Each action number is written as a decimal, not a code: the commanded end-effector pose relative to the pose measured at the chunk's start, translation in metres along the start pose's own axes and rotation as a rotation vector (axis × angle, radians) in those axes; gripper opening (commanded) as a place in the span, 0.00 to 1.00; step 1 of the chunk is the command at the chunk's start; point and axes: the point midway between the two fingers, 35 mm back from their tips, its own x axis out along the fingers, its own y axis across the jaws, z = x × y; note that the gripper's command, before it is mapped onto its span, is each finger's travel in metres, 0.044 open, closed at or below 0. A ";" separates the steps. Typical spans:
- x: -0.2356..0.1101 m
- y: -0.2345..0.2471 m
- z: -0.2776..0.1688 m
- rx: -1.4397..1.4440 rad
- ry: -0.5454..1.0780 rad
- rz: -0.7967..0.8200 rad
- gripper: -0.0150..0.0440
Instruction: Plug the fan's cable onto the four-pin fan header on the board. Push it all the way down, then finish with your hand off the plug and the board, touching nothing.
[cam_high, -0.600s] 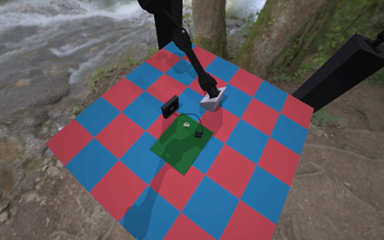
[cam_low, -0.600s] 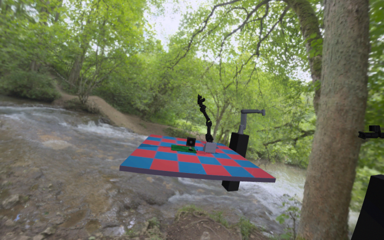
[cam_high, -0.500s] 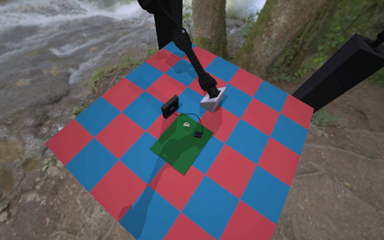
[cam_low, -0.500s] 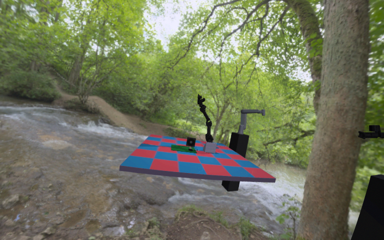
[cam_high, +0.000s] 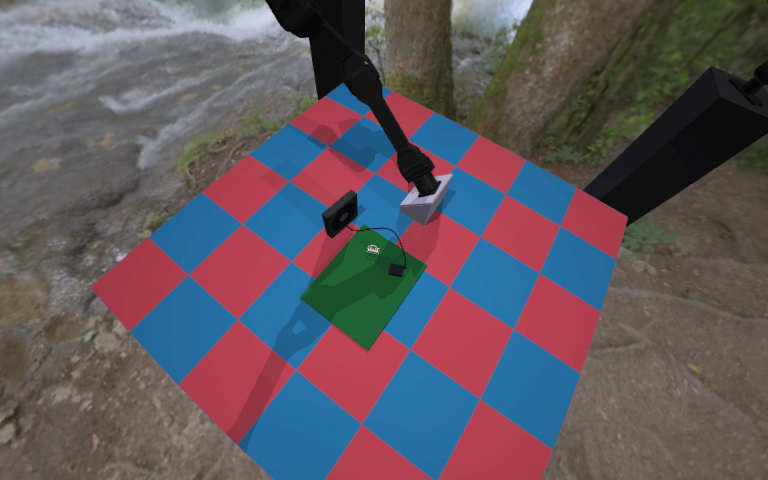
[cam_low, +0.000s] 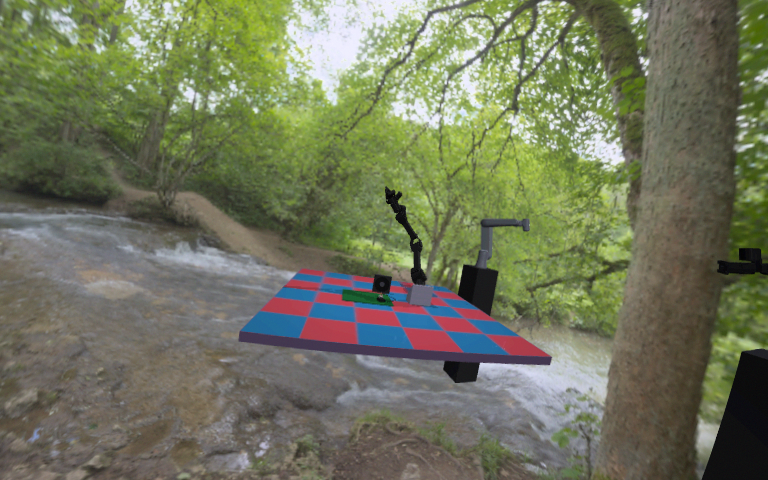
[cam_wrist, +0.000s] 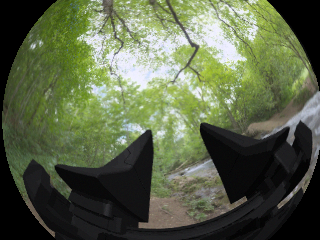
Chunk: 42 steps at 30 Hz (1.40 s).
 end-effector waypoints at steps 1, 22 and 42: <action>0.000 0.050 -0.040 -0.037 0.110 0.123 0.61; -0.137 0.283 -0.256 -0.252 0.784 0.800 0.61; -0.441 0.347 -0.366 -0.742 1.411 1.616 0.61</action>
